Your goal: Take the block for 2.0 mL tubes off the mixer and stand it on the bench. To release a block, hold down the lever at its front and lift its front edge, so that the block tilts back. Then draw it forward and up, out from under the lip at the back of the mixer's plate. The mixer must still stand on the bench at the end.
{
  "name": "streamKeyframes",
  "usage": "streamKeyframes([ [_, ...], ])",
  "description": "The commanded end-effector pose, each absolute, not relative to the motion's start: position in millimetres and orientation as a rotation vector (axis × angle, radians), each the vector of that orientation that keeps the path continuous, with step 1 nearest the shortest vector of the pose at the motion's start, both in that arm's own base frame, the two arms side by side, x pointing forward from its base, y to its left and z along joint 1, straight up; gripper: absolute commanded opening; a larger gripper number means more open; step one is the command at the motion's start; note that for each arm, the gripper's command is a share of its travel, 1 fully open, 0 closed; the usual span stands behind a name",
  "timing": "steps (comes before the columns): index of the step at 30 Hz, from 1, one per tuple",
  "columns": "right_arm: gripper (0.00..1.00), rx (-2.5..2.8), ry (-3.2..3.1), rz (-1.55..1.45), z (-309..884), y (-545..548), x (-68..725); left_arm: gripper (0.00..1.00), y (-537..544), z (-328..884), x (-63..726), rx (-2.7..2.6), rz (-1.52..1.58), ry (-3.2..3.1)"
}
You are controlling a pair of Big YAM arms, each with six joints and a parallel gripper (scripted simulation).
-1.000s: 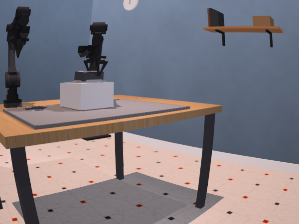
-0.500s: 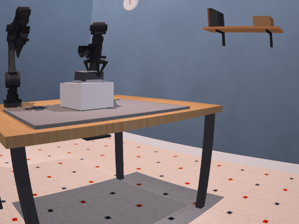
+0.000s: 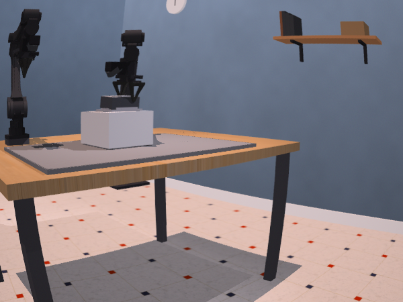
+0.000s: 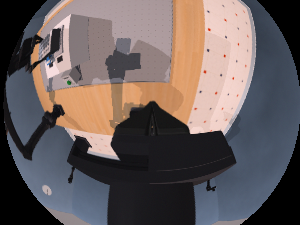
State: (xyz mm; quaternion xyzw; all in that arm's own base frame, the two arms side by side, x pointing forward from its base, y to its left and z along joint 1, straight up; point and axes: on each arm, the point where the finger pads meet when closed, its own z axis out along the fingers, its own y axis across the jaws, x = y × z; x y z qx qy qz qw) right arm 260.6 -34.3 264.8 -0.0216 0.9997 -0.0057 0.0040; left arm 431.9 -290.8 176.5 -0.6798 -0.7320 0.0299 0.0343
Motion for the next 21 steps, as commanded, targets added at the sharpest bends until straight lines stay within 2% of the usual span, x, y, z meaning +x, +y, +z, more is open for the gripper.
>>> streamKeyframes([
  [1, 0.0, -0.051, 3.116, -0.026, 273.2, -36.8, 266.0, 0.0, -307.6, 204.4, 426.8, -2.14, 0.094, -2.24],
  [21, 0.0, -0.051, 3.117, -0.026, 272.3, -37.1, 266.1, 0.0, -312.5, 206.5, 433.8, -2.195, 0.089, -2.235],
])
